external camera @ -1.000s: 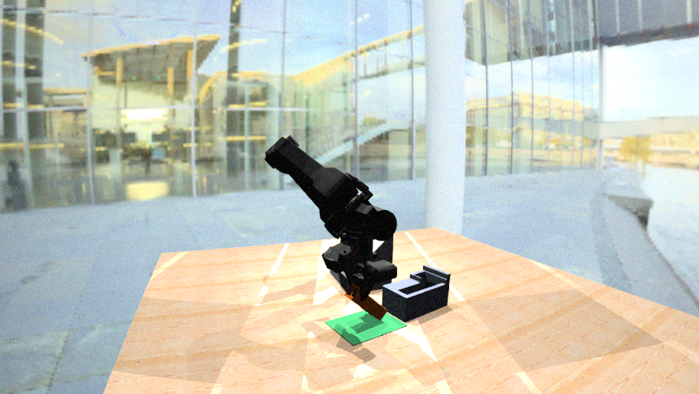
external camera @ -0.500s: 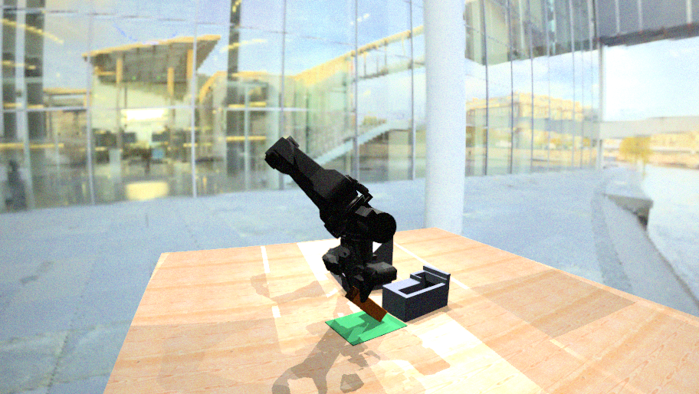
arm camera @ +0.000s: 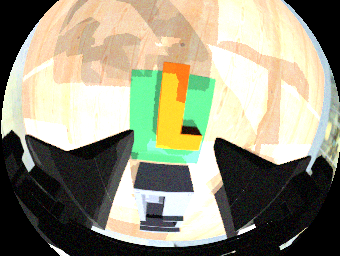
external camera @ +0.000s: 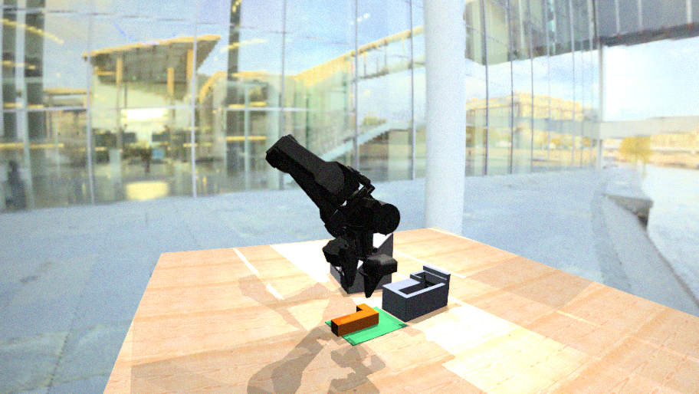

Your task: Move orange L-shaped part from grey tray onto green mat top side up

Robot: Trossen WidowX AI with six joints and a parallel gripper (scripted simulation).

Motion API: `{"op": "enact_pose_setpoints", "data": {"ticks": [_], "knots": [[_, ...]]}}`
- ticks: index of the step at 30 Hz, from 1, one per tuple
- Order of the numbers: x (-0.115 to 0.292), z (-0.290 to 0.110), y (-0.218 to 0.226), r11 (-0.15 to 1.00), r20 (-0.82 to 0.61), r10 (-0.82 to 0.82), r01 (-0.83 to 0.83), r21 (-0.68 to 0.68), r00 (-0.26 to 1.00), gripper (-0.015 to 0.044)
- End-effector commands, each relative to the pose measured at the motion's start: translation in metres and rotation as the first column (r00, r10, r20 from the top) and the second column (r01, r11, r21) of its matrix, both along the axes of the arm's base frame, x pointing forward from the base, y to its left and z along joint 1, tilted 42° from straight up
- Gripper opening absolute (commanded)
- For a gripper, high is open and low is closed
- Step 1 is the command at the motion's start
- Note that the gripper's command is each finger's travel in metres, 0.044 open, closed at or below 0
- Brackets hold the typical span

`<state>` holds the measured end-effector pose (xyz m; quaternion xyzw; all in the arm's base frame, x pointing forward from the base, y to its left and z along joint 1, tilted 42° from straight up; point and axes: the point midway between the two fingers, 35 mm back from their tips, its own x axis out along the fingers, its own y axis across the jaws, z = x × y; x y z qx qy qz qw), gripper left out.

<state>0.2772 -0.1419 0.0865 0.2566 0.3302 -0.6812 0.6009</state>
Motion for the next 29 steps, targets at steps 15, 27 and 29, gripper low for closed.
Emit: {"op": "enact_pose_setpoints", "data": {"ticks": [15,27,29], "knots": [[0.013,0.049,0.045,1.000,0.020,0.026,-0.026,-0.004,0.999,0.0400],[0.013,0.049,0.045,1.000,0.020,0.026,-0.026,-0.004,0.999,0.0400],[0.013,0.049,0.045,1.000,0.020,0.026,-0.026,-0.004,0.999,0.0400]]}}
